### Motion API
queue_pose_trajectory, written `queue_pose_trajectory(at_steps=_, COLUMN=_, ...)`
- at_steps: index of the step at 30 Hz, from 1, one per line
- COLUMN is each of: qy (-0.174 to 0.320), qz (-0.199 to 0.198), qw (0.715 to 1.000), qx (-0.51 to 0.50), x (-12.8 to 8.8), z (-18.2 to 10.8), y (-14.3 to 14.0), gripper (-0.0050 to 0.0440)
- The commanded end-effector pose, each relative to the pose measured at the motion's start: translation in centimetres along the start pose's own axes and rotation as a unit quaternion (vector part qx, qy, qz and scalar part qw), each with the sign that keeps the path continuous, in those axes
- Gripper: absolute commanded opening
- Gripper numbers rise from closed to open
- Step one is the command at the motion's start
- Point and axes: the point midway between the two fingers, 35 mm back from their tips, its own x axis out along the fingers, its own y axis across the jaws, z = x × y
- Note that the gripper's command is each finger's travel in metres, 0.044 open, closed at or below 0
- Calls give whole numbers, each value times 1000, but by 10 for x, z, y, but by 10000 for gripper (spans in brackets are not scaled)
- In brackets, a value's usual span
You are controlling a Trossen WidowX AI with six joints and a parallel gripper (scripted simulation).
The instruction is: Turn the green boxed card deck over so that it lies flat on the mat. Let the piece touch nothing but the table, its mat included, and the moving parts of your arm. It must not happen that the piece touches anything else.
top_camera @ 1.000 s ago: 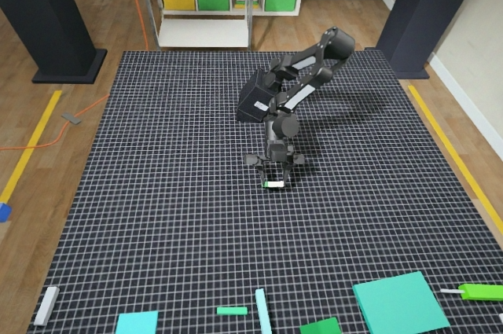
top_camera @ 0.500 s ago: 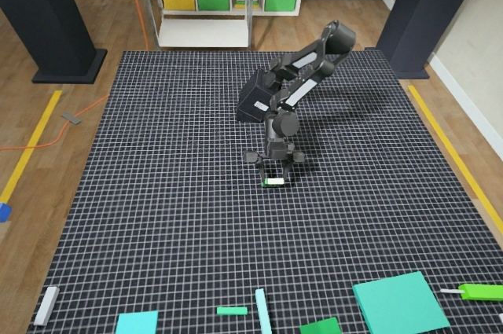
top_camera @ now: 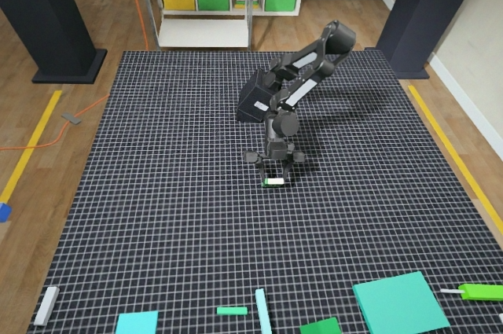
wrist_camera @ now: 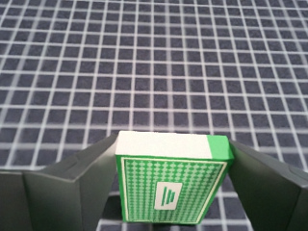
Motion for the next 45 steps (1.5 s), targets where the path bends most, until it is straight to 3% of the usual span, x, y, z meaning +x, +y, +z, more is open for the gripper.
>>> queue_pose_trajectory(at_steps=1, qy=0, qz=4, qw=1000, qx=-2, x=-3, z=1, y=3, gripper=292)
queue_pose_trajectory(at_steps=17, qy=18, qz=5, qw=1000, qx=-7, x=-5, z=7, y=3, gripper=292)
queue_pose_trajectory(at_steps=27, qy=51, qz=4, qw=999, qx=-4, x=-16, z=-5, y=2, gripper=292)
queue_pose_trajectory(at_steps=45, qy=60, qz=3, qw=998, qx=0, x=-16, z=-12, y=2, gripper=292)
